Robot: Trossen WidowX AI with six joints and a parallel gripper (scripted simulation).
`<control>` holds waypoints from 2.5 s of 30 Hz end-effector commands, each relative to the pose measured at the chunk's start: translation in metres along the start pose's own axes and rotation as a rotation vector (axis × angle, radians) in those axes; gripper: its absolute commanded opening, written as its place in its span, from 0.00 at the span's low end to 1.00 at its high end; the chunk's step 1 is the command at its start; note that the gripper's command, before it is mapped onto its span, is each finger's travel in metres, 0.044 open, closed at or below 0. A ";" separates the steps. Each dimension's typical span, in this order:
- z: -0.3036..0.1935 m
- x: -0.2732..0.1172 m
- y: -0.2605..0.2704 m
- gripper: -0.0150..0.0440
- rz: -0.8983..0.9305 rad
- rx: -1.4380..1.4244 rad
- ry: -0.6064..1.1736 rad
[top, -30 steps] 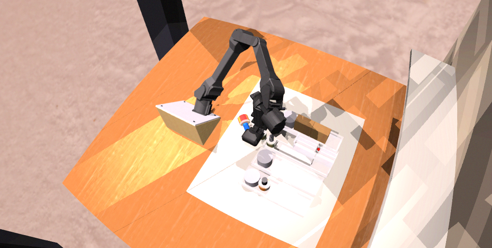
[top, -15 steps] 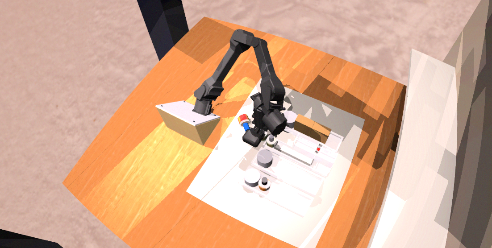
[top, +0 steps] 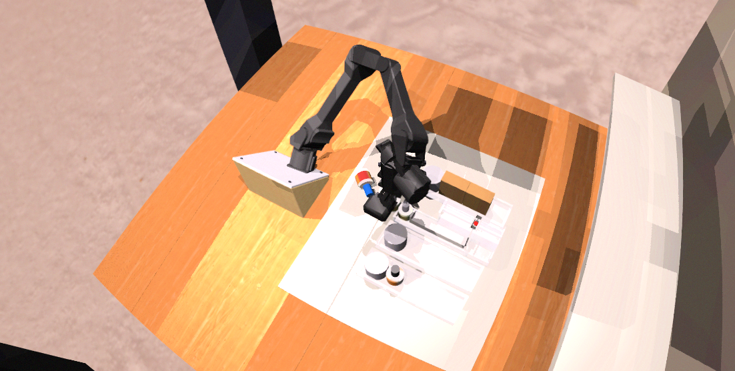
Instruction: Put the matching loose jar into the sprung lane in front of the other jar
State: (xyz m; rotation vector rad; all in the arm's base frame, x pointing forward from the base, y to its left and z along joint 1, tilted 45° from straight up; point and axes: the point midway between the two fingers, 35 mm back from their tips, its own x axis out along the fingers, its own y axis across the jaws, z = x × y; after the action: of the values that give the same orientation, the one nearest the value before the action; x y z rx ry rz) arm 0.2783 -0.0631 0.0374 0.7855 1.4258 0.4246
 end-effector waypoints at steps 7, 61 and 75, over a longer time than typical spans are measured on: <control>0.008 -0.001 0.000 0.25 -0.001 -0.003 -0.011; 0.031 -0.003 0.002 0.25 -0.001 -0.004 -0.012; 0.036 -0.004 0.002 0.25 0.000 -0.004 -0.012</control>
State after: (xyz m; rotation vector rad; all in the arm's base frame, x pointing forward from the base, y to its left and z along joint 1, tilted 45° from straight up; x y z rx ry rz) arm 0.3061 -0.0695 0.0366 0.7858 1.4375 0.4237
